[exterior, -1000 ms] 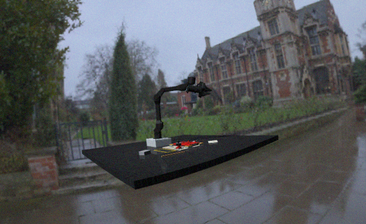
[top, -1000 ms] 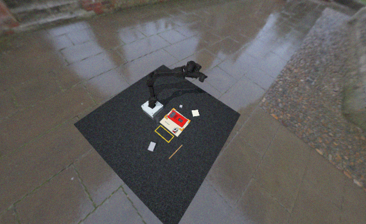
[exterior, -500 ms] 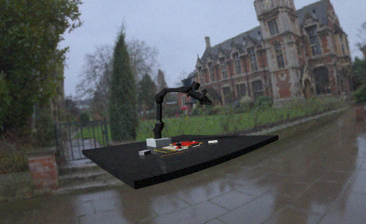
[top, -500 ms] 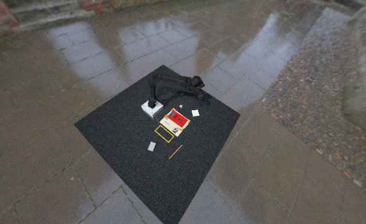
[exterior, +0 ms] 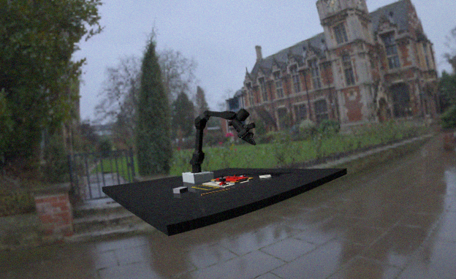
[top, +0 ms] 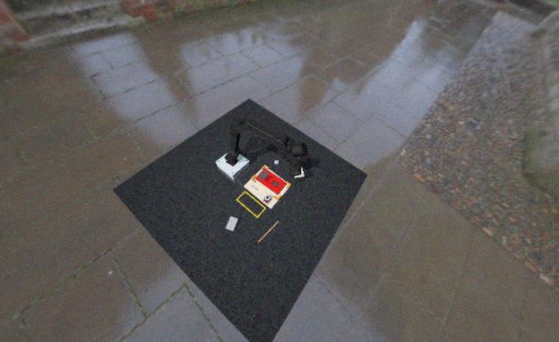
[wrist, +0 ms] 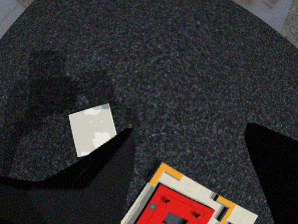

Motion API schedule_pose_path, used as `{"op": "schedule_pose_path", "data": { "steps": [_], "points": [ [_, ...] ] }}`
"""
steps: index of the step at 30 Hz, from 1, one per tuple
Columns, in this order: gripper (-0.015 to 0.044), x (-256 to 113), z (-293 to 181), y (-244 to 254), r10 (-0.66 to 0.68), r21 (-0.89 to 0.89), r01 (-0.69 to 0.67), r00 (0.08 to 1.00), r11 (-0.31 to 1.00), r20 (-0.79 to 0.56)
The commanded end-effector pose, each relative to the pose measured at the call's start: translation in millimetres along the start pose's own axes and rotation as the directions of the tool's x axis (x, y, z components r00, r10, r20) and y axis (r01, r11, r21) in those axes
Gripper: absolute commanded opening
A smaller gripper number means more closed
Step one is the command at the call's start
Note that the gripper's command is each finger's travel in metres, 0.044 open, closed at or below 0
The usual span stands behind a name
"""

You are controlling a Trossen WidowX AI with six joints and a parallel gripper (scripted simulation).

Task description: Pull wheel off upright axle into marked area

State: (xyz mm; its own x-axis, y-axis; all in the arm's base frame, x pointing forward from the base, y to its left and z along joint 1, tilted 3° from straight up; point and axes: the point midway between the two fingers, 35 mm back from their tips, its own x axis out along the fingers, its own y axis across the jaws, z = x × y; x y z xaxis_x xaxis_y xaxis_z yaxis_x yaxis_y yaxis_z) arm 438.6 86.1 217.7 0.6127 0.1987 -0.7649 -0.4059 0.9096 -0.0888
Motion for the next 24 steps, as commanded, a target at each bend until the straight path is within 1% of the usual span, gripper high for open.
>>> {"op": "schedule_pose_path", "data": {
  "steps": [1,9,17,21,24],
  "points": [
    [0.0300,9.7,-33.9,-29.5,-0.026,0.085,0.036,0.993,0.996,-0.115],
    [0.0300,15.5,-100.5,-76.8,-0.027,0.246,0.111,0.947,0.963,-0.320],
    [0.0300,7.5,-173.7,-112.6,0.036,0.407,0.203,0.860,0.891,-0.509],
    [0.0300,-0.9,-208.4,-124.1,0.090,0.478,0.251,0.808,0.842,-0.582],
    [0.0300,-2.5,-214.2,-125.7,0.100,0.489,0.259,0.799,0.833,-0.593]
  ]
}}
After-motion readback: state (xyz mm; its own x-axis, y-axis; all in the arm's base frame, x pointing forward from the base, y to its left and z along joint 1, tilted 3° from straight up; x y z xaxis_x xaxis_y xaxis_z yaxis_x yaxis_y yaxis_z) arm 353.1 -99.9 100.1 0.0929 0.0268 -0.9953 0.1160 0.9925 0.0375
